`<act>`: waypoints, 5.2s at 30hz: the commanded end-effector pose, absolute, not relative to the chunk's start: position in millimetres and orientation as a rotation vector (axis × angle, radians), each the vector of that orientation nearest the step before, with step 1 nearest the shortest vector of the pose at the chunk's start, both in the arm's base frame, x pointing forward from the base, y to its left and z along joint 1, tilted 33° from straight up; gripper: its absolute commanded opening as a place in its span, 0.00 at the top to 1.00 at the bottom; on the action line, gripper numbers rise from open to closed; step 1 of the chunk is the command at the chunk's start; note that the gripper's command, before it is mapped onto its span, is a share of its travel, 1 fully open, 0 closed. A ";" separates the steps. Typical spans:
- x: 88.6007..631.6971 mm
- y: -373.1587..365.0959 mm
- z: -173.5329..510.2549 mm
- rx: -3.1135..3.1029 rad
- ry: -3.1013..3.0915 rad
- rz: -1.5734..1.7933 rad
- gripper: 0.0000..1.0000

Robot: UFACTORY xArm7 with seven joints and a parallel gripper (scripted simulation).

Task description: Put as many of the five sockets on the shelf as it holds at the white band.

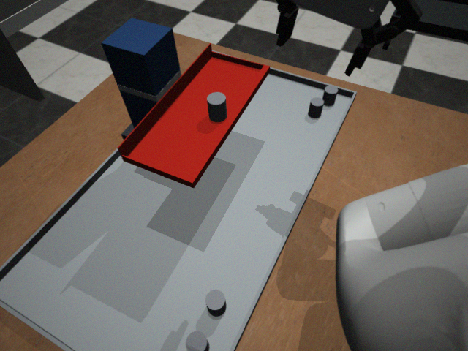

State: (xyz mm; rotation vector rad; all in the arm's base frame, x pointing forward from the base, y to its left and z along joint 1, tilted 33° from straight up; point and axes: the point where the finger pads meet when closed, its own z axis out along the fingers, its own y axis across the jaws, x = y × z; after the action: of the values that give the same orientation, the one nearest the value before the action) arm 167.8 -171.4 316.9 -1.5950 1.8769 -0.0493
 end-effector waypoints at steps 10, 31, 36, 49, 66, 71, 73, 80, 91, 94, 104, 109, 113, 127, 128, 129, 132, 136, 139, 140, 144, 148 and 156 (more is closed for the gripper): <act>72.7 -175.7 375.8 -1.145 1.821 -0.244 0.00; -12.7 -141.0 411.1 -0.840 1.659 -0.451 0.00; -12.7 -141.0 411.1 -0.840 1.659 -0.451 0.00; -12.7 -141.0 411.1 -0.840 1.659 -0.451 0.00; -12.7 -141.0 411.1 -0.840 1.659 -0.451 0.00; -12.7 -141.0 411.1 -0.840 1.659 -0.451 0.00; -12.7 -141.0 411.1 -0.840 1.659 -0.451 0.00; -12.7 -141.0 411.1 -0.840 1.659 -0.451 0.00; -12.7 -141.0 411.1 -0.840 1.659 -0.451 0.00; -12.4 -141.2 411.0 -0.841 1.659 -0.450 0.00; 51.1 -170.1 386.1 -1.061 1.789 -0.295 0.00; 94.8 -178.7 363.7 -1.241 1.849 -0.197 0.00; 137.2 -178.4 337.9 -1.443 1.879 -0.106 0.00; 194.6 -162.4 295.3 -1.778 1.859 0.012 0.00; 194.6 -162.4 295.3 -1.778 1.859 0.012 0.00; 194.6 -162.4 295.3 -1.778 1.859 0.012 0.00; 194.6 -162.4 295.3 -1.778 1.859 0.012 0.00; 195.5 -160.0 296.4 -1.790 1.846 0.007 0.39; 197.3 -155.0 298.8 -1.817 1.820 -0.004 0.39; 200.1 -146.2 302.8 -1.862 1.774 -0.022 0.39; 207.3 -116.3 314.8 -2.007 1.612 -0.084 0.39; 211.3 -72.0 328.6 -2.198 1.356 -0.174 0.39; 207.2 -21.1 338.7 -2.386 1.031 -0.276 0.39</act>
State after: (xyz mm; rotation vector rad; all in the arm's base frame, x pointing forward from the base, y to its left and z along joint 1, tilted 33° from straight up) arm 209.3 -60.4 327.7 -2.2542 1.2726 -0.1858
